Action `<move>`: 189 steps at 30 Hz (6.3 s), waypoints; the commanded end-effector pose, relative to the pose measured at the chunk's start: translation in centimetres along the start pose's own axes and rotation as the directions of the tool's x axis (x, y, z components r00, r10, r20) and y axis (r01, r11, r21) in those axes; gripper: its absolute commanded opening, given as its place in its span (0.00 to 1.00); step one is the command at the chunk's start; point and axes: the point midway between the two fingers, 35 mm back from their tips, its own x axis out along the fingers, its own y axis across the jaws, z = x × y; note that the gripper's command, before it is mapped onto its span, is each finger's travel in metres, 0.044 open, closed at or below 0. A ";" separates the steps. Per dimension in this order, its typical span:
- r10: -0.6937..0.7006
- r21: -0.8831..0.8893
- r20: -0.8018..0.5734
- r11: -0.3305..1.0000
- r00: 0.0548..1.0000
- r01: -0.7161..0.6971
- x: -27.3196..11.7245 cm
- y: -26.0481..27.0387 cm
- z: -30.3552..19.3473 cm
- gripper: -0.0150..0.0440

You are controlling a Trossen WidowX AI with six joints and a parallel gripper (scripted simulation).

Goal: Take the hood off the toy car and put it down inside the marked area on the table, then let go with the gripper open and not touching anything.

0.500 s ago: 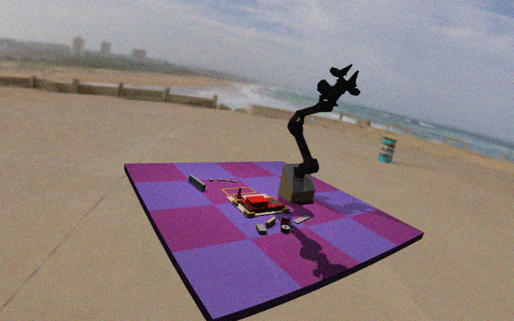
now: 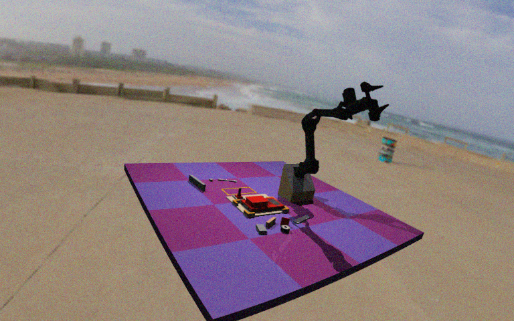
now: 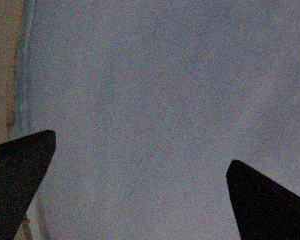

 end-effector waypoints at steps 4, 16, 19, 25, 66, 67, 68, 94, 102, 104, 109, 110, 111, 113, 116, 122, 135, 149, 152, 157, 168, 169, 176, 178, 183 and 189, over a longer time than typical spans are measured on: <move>0.280 0.040 -0.061 0.960 0.958 -0.278 1.8 10.2 -1.2 1.00; 0.661 0.253 -0.265 0.750 0.702 -0.611 -0.9 26.3 -9.0 1.00; 0.735 0.325 -0.332 0.677 0.591 -0.660 -3.0 29.8 -12.1 1.00; 0.826 0.501 -0.452 0.548 0.338 -0.670 -8.9 34.7 -18.8 1.00; 0.842 -0.139 -0.002 0.533 -0.539 0.834 -56.3 25.5 -31.3 1.00; 0.842 -0.139 -0.002 0.533 -0.539 0.834 -56.3 25.5 -31.3 1.00; 0.842 -0.139 -0.002 0.533 -0.539 0.834 -56.3 25.6 -31.3 1.00; 0.842 -0.139 -0.003 0.534 -0.540 0.834 -57.6 27.5 -31.4 1.00; 0.842 -0.139 -0.003 0.534 -0.539 0.834 -58.0 28.2 -31.4 1.00; 0.842 -0.139 -0.003 0.534 -0.539 0.834 -58.0 28.4 -31.4 1.00; 0.842 -0.139 -0.003 0.533 -0.539 0.834 -58.3 28.8 -31.4 1.00; 0.842 -0.139 -0.003 0.533 -0.539 0.834 -58.3 28.8 -31.4 1.00; 0.842 -0.139 -0.003 0.533 -0.539 0.834 -58.4 28.9 -31.4 1.00; 0.843 -0.139 -0.003 0.533 -0.539 0.835 -58.4 29.1 -31.4 1.00; 0.843 -0.139 -0.003 0.533 -0.538 0.835 -58.6 29.3 -31.4 1.00; 0.843 -0.139 -0.003 0.532 -0.538 0.835 -58.8 29.9 -31.3 1.00; 0.844 -0.139 -0.003 0.532 -0.537 0.836 -59.1 30.4 -31.3 1.00; 0.844 -0.139 -0.003 0.531 -0.537 0.836 -59.5 31.0 -31.3 1.00; 0.844 -0.139 -0.003 0.531 -0.537 0.836 -59.6 31.1 -31.3 1.00; 0.844 -0.139 -0.003 0.531 -0.537 0.836 -59.7 31.3 -31.3 1.00; 0.842 -0.137 -0.003 0.534 -0.539 0.835 -59.8 31.5 -31.3 0.87; 0.842 -0.137 -0.003 0.534 -0.539 0.835 -59.8 31.5 -31.3 0.82; 0.842 -0.137 -0.003 0.534 -0.539 0.835 -59.8 31.5 -31.3 0.74; 0.842 -0.137 -0.003 0.534 -0.539 0.835 -59.8 31.5 -31.3 0.72; 0.842 -0.137 -0.003 0.534 -0.539 0.835 -59.7 31.4 -31.3 0.50; 0.842 -0.137 -0.003 0.534 -0.539 0.834 -59.5 31.0 -31.3 0.25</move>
